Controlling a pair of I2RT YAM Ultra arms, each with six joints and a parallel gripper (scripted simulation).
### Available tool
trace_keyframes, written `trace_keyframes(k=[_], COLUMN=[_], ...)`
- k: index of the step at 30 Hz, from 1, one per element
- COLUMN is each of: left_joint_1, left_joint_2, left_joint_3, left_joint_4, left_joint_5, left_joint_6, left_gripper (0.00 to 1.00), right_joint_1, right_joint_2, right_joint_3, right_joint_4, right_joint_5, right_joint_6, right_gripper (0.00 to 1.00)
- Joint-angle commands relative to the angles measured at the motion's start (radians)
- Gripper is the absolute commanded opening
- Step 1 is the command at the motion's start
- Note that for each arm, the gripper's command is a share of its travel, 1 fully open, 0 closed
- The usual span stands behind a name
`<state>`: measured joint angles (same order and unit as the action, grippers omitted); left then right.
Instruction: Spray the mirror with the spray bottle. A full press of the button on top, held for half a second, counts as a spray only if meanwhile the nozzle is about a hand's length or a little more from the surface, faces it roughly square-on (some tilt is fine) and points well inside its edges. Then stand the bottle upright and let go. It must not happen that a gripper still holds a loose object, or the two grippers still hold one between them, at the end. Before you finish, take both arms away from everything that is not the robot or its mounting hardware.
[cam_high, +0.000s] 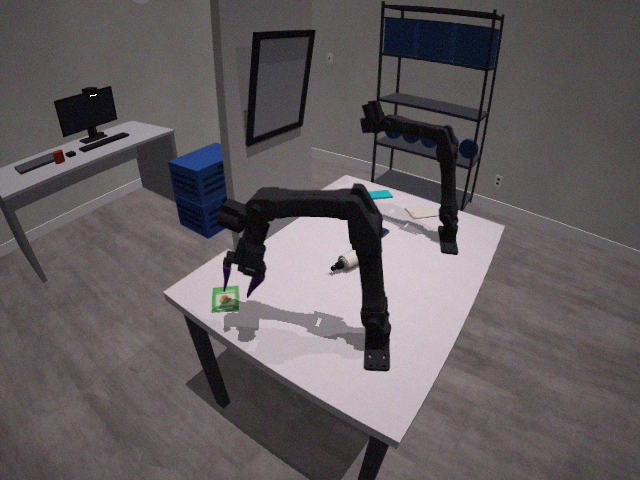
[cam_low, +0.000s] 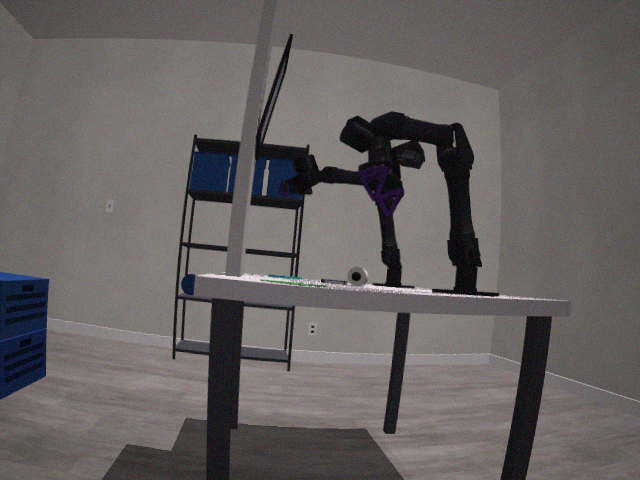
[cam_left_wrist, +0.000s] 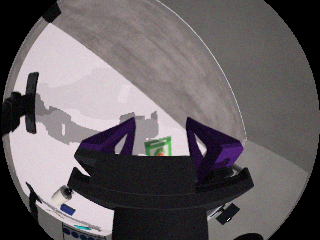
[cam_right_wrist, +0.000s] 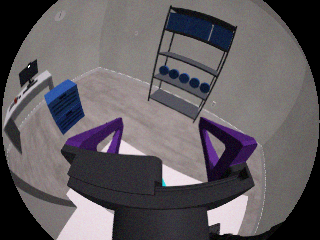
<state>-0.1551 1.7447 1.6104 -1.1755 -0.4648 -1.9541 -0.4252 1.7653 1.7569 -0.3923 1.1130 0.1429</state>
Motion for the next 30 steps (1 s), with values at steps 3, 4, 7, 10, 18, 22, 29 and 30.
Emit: trace_keyframes(k=[3,4,7,10,18,22,29,30], left_joint_1=[0.016,0.017,0.019,0.025,0.046,0.061,0.084,0.086], left_joint_2=[-0.077,-0.086,-0.095,-0.129,-0.245,-0.309,-0.391,-0.406], left_joint_3=[-0.025,-0.031,-0.037,-0.063,-0.149,-0.202,-0.274,-0.286], left_joint_4=[0.091,0.108,0.125,0.193,0.391,0.491,0.626,0.649], left_joint_5=[0.02,0.025,0.031,0.056,0.124,0.164,0.225,0.232], left_joint_6=[0.159,0.188,0.22,0.336,0.693,0.86,1.073,1.112], left_gripper=[0.65,0.65,0.65,0.65,0.65,0.65,0.65,0.65], right_joint_1=[0.033,0.039,0.046,0.064,0.143,0.178,0.221,0.23], right_joint_2=[-0.068,-0.077,-0.088,-0.122,-0.25,-0.313,-0.39,-0.405], right_joint_3=[-0.042,-0.051,-0.061,-0.096,-0.223,-0.287,-0.366,-0.381], right_joint_4=[0.036,0.041,0.047,0.07,0.145,0.184,0.228,0.236], right_joint_5=[-0.089,-0.107,-0.126,-0.187,-0.396,-0.492,-0.612,-0.634], right_joint_6=[-0.017,-0.019,-0.021,-0.03,-0.061,-0.075,-0.091,-0.094], right_gripper=[1.0,1.0,1.0,1.0,1.0,1.0,1.0,1.0])
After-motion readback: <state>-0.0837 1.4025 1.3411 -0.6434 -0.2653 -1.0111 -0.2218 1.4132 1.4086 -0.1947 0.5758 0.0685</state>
